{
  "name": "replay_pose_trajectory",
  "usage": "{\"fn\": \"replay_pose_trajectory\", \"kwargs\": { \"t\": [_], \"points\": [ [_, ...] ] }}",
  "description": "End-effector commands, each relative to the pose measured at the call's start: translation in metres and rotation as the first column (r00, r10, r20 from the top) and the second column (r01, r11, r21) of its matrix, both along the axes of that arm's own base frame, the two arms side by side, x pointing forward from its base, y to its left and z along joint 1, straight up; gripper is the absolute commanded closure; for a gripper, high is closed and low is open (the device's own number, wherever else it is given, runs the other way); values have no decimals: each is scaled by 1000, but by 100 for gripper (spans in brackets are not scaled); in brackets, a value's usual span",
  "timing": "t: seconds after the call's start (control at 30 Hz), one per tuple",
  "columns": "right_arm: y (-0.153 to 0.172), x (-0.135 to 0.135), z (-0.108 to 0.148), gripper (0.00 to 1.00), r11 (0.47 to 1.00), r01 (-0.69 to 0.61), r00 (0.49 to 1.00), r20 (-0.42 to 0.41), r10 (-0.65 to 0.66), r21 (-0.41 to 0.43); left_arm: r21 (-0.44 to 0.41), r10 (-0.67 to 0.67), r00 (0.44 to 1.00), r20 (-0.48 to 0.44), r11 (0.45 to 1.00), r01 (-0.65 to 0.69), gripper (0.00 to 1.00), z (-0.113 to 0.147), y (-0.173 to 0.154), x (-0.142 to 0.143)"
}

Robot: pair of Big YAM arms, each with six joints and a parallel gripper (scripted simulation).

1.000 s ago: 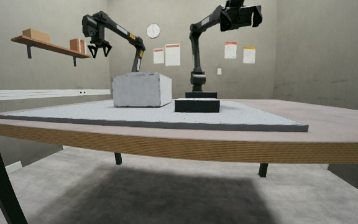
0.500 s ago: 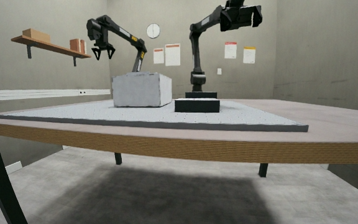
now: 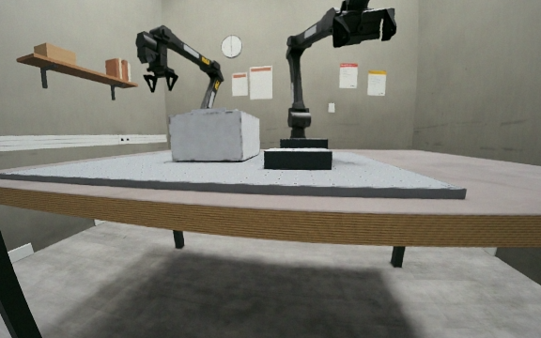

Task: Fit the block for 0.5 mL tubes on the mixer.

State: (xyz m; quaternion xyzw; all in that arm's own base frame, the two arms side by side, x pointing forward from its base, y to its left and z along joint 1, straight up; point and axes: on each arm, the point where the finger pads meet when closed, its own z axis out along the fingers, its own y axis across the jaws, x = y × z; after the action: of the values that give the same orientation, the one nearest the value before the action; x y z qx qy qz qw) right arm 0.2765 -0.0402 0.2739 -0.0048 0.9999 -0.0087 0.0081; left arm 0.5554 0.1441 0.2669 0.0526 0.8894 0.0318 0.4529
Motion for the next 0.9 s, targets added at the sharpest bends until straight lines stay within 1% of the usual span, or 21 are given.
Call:
{"fn": "replay_pose_trajectory", "kwargs": {
  "t": [0.0,0.1,0.2,0.37,0.57,0.67,0.77,0.87],
  "points": [
    [3,-11,-2,0,1000,17,1000,-15,-17,3,9,4,1000,11,1000,-4,0,6,1,-5],
    [4,-11,-2,0,1000,13,1000,-15,-13,3,9,4,1000,11,1000,-4,0,6,1,-5],
    [6,-16,-4,0,1000,11,1000,-16,-11,3,-21,11,997,-70,1000,-13,0,4,-14,-23],
    [7,-26,-1,0,1000,15,1000,-7,-15,3,-41,10,986,-164,999,-17,0,6,-34,-44],
    [6,-20,-3,0,1000,6,1000,-12,-6,3,-58,23,957,-289,997,-42,0,3,-43,-68],
    [6,-19,-3,0,1000,2,1000,-13,-2,4,-57,20,958,-286,998,-38,0,6,-44,-67],
    [6,-17,-3,0,1000,-10,1000,-14,10,4,-57,18,937,-349,998,-40,0,10,-53,-81],
    [5,-15,-3,0,1000,-17,1000,-13,17,4,-57,17,919,-393,997,-43,0,17,-61,-93]
  ]
}}
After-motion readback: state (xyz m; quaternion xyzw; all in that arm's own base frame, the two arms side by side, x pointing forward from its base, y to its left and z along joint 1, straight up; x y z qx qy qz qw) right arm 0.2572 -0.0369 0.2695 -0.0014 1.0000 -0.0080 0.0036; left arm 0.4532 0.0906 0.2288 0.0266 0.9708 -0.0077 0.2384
